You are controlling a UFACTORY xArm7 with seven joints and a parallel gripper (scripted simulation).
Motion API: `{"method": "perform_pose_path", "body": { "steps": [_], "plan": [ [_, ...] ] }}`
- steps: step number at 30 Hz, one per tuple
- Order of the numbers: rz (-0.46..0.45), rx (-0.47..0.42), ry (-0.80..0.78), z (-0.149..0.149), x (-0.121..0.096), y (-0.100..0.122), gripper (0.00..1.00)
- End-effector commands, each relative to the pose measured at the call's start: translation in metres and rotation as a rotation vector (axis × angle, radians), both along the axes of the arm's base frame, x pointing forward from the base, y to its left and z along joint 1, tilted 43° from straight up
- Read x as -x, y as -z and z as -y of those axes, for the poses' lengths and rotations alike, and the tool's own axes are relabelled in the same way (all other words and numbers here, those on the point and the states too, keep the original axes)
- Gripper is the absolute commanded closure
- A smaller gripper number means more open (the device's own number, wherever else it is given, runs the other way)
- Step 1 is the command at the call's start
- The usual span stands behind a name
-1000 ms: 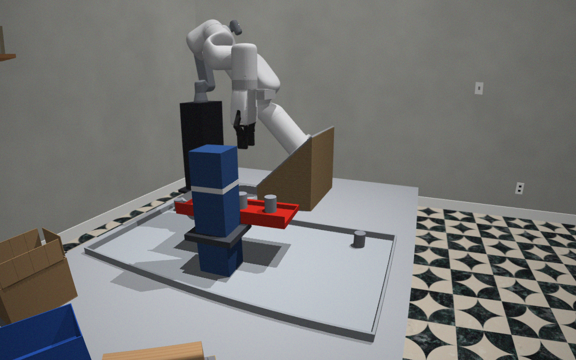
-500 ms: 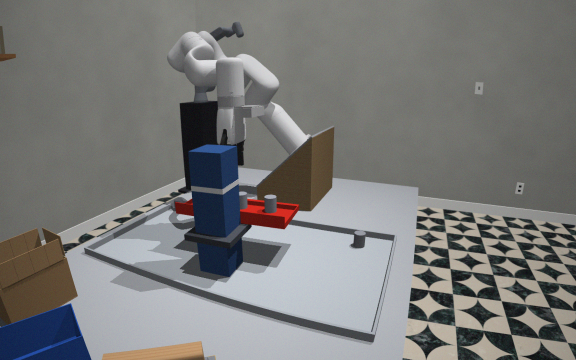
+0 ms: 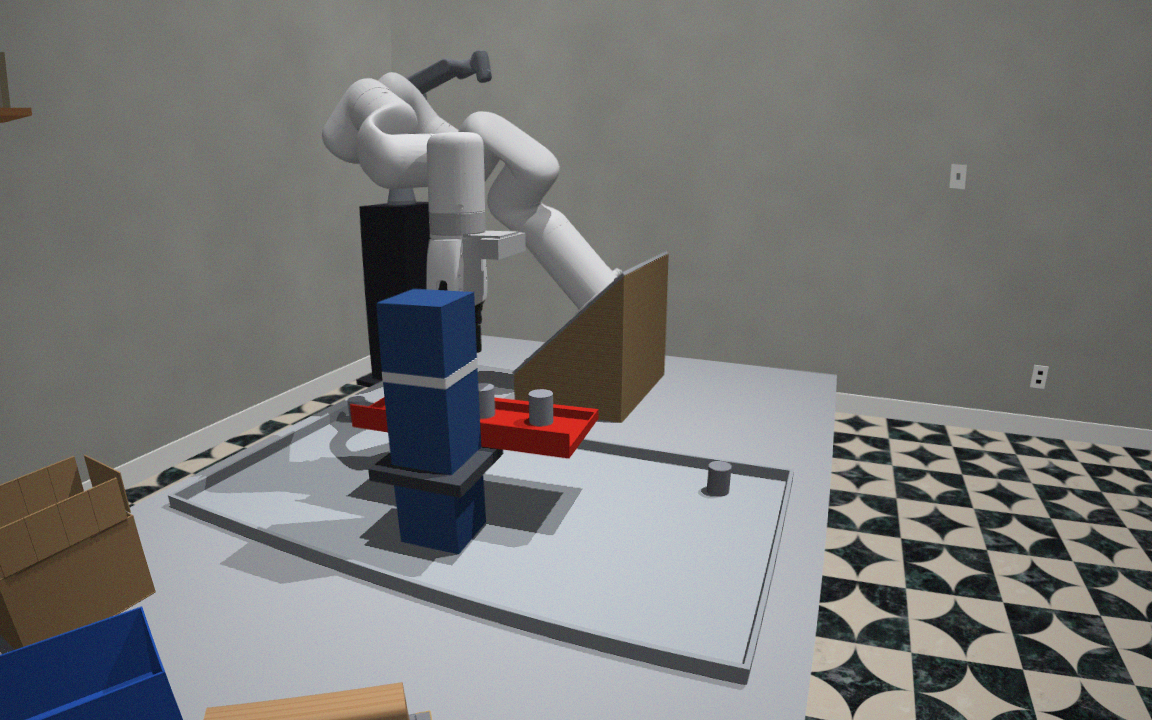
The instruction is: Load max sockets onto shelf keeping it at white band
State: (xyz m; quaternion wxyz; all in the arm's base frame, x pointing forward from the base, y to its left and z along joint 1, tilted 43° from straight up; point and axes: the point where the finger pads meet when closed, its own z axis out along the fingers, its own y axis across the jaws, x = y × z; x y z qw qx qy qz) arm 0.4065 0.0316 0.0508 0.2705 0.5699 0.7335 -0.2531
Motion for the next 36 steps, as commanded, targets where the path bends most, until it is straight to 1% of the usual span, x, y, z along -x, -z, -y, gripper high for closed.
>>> {"method": "perform_pose_path", "body": {
  "steps": [1, 6, 8, 13, 25, 36],
  "plan": [
    [0.002, -0.001, -0.002, 0.001, -0.001, 0.002, 0.53],
    [0.002, -0.001, -0.002, 0.01, -0.003, 0.013, 0.53],
    [0.002, -0.001, -0.002, 0.01, -0.003, 0.013, 0.53],
    [0.002, -0.001, -0.002, 0.018, -0.005, 0.02, 0.53],
    [0.002, -0.001, -0.002, 0.02, -0.005, 0.023, 0.53],
    [0.002, -0.001, -0.002, 0.037, -0.009, 0.042, 0.53]
  ]
}}
